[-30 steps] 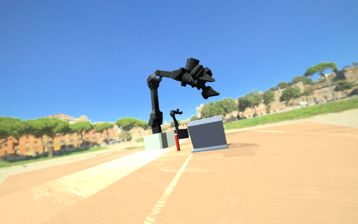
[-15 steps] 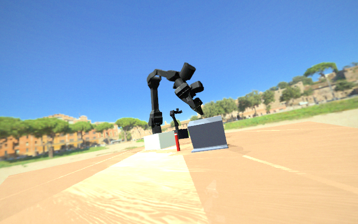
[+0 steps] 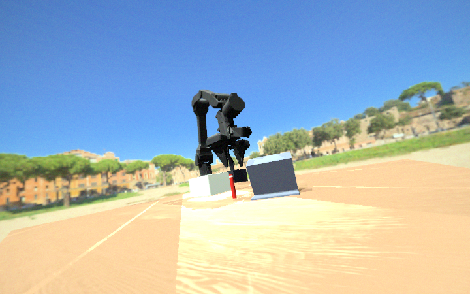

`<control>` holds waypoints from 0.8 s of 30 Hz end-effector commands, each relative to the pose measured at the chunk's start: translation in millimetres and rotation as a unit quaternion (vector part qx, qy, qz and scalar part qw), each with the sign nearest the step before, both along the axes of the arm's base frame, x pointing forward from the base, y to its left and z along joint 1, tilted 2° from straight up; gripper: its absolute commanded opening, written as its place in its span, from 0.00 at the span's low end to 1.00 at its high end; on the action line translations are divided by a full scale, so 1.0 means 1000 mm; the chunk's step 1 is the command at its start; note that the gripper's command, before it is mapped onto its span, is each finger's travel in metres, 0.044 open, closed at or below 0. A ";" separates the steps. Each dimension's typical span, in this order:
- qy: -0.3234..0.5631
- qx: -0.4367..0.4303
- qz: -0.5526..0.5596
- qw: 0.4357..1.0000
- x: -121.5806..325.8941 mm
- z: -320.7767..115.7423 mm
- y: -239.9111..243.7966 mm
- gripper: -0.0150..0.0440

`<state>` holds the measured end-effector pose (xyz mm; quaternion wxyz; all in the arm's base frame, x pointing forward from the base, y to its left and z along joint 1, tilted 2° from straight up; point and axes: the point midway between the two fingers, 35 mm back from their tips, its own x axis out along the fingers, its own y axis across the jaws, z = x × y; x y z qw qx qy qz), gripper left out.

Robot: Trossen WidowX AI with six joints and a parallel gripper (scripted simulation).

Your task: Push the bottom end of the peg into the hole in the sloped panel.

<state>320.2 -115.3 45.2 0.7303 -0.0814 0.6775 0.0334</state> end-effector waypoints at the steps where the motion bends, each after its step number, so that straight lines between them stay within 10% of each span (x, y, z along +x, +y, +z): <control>1: 0.037 0.018 -0.022 0.999 -0.016 -0.003 -0.005 1.00; 24: 0.039 0.019 -0.023 0.999 -0.016 -0.032 -0.007 1.00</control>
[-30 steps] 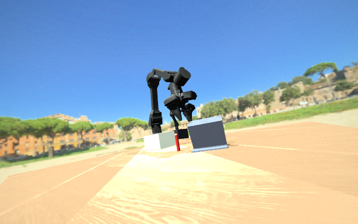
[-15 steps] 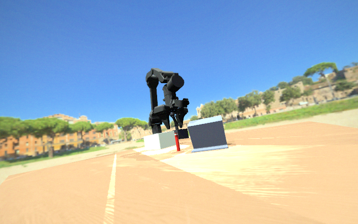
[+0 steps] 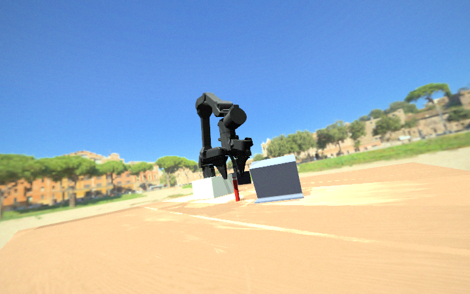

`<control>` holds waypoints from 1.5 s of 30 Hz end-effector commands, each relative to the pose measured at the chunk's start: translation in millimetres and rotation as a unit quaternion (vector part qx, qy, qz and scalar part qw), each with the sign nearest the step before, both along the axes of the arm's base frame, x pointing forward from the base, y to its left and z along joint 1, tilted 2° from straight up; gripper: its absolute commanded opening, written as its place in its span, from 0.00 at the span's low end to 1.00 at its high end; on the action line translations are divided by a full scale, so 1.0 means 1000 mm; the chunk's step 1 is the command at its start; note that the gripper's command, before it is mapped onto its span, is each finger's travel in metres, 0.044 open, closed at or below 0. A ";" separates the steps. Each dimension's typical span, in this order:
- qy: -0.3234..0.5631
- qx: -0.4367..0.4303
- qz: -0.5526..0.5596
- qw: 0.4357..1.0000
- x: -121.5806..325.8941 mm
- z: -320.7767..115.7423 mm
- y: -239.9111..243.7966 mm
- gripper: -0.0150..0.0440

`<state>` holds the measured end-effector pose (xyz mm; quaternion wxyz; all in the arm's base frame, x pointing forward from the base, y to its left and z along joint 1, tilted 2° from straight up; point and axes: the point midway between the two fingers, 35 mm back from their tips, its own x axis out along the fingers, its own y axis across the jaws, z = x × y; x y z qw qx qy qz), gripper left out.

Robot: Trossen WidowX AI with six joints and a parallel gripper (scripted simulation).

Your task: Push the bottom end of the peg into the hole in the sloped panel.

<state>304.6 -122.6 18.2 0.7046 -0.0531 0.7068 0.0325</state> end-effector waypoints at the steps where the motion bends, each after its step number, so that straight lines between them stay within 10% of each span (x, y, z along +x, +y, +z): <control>1: 0.000 0.002 -0.002 1.000 0.000 -0.007 0.001 1.00; 23: 0.000 0.002 -0.002 1.000 -0.003 -0.040 0.001 1.00; 38: 0.001 0.000 -0.001 1.000 -0.002 -0.037 0.000 0.33; 45: 0.001 0.000 -0.001 1.000 -0.002 -0.037 0.000 0.25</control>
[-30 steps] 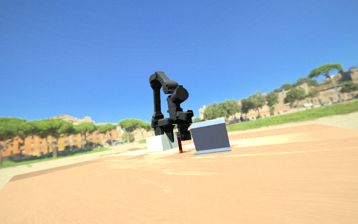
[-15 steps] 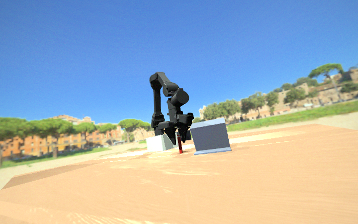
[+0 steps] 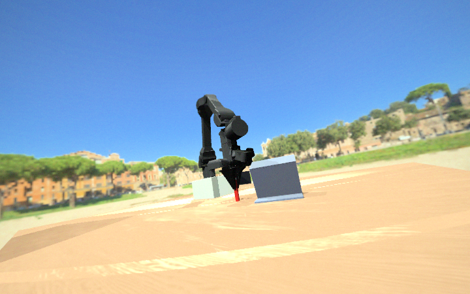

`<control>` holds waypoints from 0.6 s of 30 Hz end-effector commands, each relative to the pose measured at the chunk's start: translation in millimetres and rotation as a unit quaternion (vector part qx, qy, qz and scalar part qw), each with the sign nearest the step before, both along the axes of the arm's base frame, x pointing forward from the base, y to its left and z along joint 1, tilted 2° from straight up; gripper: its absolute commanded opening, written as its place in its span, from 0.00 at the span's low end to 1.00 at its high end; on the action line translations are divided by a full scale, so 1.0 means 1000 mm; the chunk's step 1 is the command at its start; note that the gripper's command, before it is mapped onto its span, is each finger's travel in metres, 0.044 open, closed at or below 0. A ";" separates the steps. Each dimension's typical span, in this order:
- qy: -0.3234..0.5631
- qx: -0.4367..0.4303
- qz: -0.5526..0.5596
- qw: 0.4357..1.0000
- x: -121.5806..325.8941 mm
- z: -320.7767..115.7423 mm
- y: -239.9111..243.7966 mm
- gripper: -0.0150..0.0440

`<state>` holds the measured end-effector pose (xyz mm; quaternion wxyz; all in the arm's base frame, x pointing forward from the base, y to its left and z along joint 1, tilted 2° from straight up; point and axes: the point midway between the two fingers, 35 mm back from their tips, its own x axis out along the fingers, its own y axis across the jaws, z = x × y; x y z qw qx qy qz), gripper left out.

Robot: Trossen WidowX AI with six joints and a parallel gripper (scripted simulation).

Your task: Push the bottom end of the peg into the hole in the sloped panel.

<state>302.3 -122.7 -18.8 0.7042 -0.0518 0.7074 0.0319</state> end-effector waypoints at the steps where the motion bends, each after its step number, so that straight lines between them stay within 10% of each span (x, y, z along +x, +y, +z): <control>1: 0.000 0.000 0.000 1.000 0.000 0.000 0.000 0.25; 18: -0.001 0.002 0.000 1.000 0.001 0.078 0.001 0.25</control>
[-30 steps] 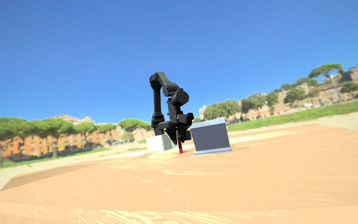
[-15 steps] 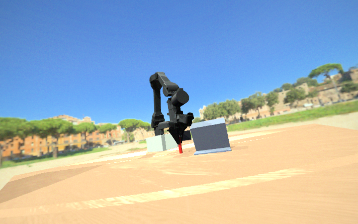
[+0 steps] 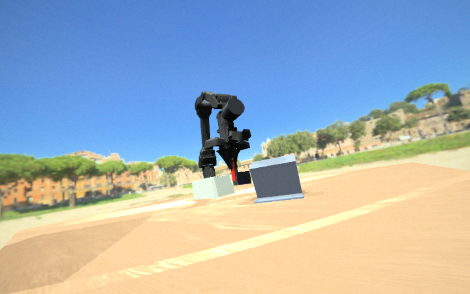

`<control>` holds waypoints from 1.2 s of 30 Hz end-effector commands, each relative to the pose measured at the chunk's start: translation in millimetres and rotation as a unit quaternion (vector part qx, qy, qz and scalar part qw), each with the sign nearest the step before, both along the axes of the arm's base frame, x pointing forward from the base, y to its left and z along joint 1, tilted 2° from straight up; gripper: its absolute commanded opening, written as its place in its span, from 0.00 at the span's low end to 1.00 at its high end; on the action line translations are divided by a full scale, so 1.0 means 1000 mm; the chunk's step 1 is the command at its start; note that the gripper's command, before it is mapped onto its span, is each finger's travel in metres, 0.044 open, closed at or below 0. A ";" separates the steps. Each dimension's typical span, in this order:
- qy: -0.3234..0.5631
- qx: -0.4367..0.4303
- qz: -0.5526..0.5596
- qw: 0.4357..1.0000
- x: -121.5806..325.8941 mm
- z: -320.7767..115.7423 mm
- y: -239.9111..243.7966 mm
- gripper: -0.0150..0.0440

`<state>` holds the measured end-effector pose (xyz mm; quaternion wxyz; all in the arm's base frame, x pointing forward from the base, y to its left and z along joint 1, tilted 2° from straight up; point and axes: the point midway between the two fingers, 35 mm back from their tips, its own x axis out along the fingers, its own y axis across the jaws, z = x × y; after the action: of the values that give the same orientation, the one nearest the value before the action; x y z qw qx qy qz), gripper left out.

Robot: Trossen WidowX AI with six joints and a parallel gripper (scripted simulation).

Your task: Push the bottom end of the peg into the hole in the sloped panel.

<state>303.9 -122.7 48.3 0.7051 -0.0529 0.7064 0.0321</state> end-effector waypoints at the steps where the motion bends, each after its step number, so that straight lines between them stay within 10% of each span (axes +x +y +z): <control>1: 0.000 0.002 -0.001 1.000 0.000 0.012 0.000 0.25; 36: 0.065 -0.075 0.187 0.977 0.012 -0.002 0.022 0.25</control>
<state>315.2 -101.8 46.7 0.6427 -0.2177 0.7268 0.1062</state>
